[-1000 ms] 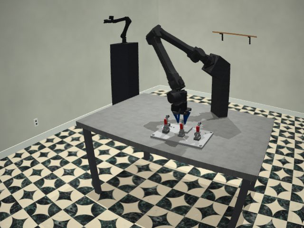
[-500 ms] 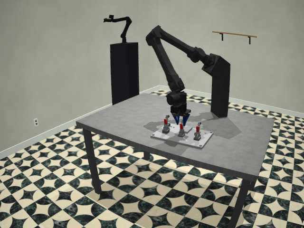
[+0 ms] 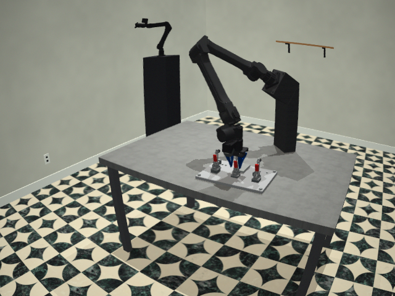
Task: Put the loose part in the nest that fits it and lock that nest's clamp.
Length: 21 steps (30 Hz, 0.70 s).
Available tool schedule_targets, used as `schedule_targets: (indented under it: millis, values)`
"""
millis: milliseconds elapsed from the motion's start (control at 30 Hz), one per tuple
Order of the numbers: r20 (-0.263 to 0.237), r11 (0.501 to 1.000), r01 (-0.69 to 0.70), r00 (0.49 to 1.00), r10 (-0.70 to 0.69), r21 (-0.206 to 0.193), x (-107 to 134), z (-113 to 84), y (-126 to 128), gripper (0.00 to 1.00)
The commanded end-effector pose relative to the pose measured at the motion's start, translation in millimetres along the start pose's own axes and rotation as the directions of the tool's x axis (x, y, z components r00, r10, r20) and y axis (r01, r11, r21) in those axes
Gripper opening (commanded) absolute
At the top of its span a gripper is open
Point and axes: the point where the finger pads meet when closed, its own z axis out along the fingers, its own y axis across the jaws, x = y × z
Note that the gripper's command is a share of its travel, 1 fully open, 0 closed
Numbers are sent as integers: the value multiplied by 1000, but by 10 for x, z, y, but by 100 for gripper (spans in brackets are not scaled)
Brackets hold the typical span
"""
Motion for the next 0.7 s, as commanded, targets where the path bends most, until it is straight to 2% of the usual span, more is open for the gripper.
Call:
schedule_targets:
  millis: [0,433,467,667]
  values:
    - [28,1000,-7,1000,7,2,-111,-54,-28,45]
    - [25,1000,-6,1000,6,1,-100,-53,-25,45]
    - [25,1000,-6,1000,6,1,-100,-53,-25,0]
    - [23,1000,-8,1000,8,1,-91,-53,-23,0]
